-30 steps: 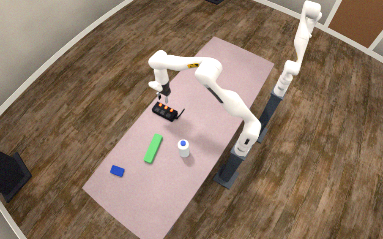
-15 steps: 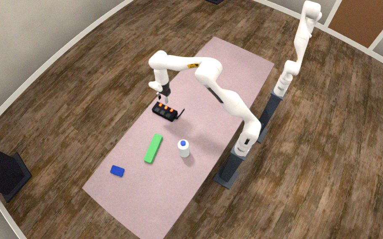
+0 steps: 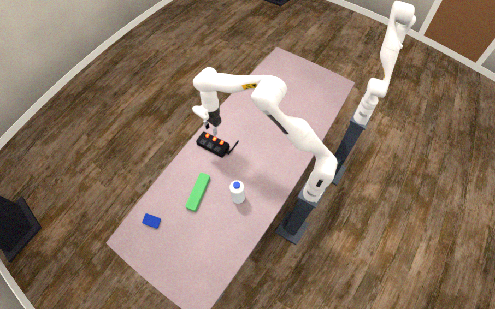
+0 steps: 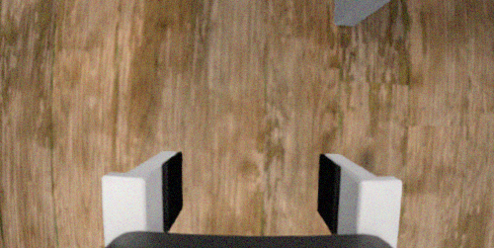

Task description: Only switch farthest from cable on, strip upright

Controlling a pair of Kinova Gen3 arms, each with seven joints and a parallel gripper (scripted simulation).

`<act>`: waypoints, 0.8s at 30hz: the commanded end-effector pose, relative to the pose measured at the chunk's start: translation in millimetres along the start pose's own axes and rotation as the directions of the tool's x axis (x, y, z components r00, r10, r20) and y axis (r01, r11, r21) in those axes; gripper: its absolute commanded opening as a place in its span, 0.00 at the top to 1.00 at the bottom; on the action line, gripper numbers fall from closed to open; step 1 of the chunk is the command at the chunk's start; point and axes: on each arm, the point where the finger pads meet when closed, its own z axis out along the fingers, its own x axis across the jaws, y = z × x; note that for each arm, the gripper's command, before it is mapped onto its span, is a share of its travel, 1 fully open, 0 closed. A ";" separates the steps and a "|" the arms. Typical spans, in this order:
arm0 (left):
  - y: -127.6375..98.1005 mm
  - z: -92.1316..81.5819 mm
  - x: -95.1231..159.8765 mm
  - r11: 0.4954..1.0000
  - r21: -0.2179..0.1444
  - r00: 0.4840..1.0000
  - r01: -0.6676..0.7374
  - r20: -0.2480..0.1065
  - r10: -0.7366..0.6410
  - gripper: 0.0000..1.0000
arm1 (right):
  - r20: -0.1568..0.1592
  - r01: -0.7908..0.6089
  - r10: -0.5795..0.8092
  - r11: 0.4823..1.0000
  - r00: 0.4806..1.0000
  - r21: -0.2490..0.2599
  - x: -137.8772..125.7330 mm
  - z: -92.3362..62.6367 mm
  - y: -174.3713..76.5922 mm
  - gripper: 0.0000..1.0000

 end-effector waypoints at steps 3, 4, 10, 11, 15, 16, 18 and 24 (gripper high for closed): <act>0.0 4.0 -1.0 0.996 0.001 0.996 -0.091 0.000 0.091 0.00 | 0.000 0.000 0.000 1.000 1.000 -0.002 0.0 -0.7 0.4 0.00; 0.2 5.7 -1.4 0.993 0.001 0.993 -0.121 0.001 0.121 0.00 | 0.000 0.000 0.000 1.000 1.000 -0.002 0.0 -0.7 0.4 0.00; 2.5 17.1 -4.7 0.943 0.001 0.943 -0.333 0.006 0.333 0.00 | 0.000 0.000 0.000 1.000 1.000 -0.002 0.0 -0.7 0.4 0.00; 3.2 19.1 -5.3 0.929 0.000 0.929 -0.371 0.006 0.371 0.00 | 0.000 0.000 0.000 1.000 1.000 -0.002 0.0 -0.7 0.4 0.00; 6.4 26.6 -7.8 0.859 -0.001 0.859 -0.512 0.008 0.512 0.00 | 0.000 0.000 0.000 1.000 1.000 -0.002 0.0 -0.7 0.4 0.00; 7.4 28.4 -8.4 0.839 -0.001 0.839 -0.544 0.008 0.544 0.00 | 0.000 0.000 0.000 1.000 1.000 -0.002 0.0 -0.7 0.4 0.00; 8.4 30.1 -9.0 0.818 -0.001 0.818 -0.576 0.008 0.576 0.00 | 0.000 0.000 0.000 1.000 1.000 -0.002 0.0 -0.7 0.4 0.00; 15.2 39.1 -12.7 0.674 -0.002 0.674 -0.738 0.006 0.738 0.00 | 0.000 0.000 0.000 1.000 1.000 -0.002 0.0 -0.7 0.4 0.00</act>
